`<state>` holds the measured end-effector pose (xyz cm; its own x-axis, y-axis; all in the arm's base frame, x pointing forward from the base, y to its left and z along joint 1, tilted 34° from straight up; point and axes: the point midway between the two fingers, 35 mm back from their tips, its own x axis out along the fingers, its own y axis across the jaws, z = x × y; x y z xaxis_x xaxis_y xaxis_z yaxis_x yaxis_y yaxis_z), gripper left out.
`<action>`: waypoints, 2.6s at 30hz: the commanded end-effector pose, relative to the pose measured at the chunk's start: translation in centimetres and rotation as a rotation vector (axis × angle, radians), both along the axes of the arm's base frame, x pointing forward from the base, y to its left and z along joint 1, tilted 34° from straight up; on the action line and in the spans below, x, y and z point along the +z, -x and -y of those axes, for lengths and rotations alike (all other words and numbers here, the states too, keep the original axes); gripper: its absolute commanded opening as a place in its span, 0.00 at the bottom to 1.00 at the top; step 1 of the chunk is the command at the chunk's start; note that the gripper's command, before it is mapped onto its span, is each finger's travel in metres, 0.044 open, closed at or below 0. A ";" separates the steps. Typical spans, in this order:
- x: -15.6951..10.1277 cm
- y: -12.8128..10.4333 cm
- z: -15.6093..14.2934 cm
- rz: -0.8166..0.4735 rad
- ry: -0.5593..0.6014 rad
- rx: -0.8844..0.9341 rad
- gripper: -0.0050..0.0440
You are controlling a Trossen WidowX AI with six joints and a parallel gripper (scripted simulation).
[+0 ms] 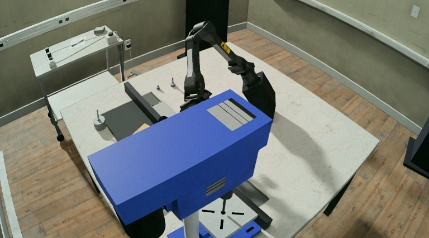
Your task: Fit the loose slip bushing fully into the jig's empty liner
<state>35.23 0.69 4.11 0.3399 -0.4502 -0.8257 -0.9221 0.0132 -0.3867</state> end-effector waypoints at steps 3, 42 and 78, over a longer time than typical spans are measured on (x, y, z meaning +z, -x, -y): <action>-0.2 -0.2 0.2 0.002 -0.002 0.001 0.00; 0.2 -0.6 0.1 0.015 -0.006 -0.003 0.00; 0.6 -0.4 0.0 0.022 -0.006 -0.002 0.00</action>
<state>35.23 0.69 4.11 0.3430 -0.4494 -0.8248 -0.9213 0.0103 -0.3887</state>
